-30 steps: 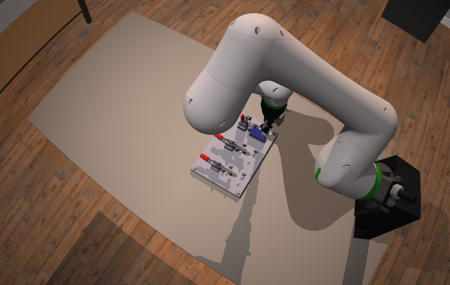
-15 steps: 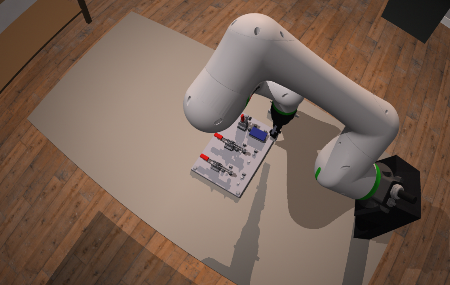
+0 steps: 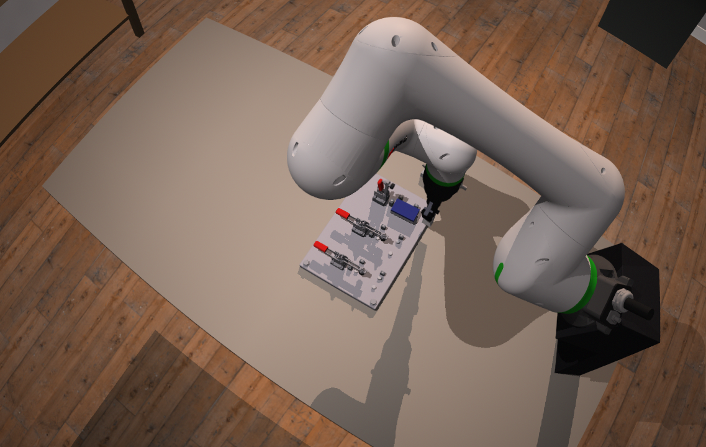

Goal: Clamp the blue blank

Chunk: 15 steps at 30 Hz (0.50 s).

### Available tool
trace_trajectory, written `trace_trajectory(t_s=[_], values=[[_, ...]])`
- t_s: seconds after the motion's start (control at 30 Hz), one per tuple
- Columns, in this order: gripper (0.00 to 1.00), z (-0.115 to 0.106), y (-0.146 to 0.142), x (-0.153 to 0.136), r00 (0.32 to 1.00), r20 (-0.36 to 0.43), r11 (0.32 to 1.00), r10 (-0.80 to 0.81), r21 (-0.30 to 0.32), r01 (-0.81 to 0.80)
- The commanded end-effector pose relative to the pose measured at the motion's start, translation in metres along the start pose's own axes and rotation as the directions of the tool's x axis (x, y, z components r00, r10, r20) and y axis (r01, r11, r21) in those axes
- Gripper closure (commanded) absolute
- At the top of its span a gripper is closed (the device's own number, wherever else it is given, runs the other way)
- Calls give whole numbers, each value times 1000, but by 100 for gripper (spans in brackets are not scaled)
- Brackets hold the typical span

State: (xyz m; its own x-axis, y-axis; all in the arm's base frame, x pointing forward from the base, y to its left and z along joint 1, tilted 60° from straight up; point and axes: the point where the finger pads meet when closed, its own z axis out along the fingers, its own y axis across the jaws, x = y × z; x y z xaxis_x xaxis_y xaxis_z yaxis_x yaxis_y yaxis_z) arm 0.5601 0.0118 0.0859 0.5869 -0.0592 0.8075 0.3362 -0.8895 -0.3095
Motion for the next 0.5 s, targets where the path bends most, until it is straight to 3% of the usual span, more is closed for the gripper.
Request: trace_trajectory(t_s=[0.0, 0.47], values=[[100, 6, 0, 0, 1000, 0, 1000, 0, 0, 0], [100, 8, 0, 0, 1000, 0, 1000, 0, 0, 0]])
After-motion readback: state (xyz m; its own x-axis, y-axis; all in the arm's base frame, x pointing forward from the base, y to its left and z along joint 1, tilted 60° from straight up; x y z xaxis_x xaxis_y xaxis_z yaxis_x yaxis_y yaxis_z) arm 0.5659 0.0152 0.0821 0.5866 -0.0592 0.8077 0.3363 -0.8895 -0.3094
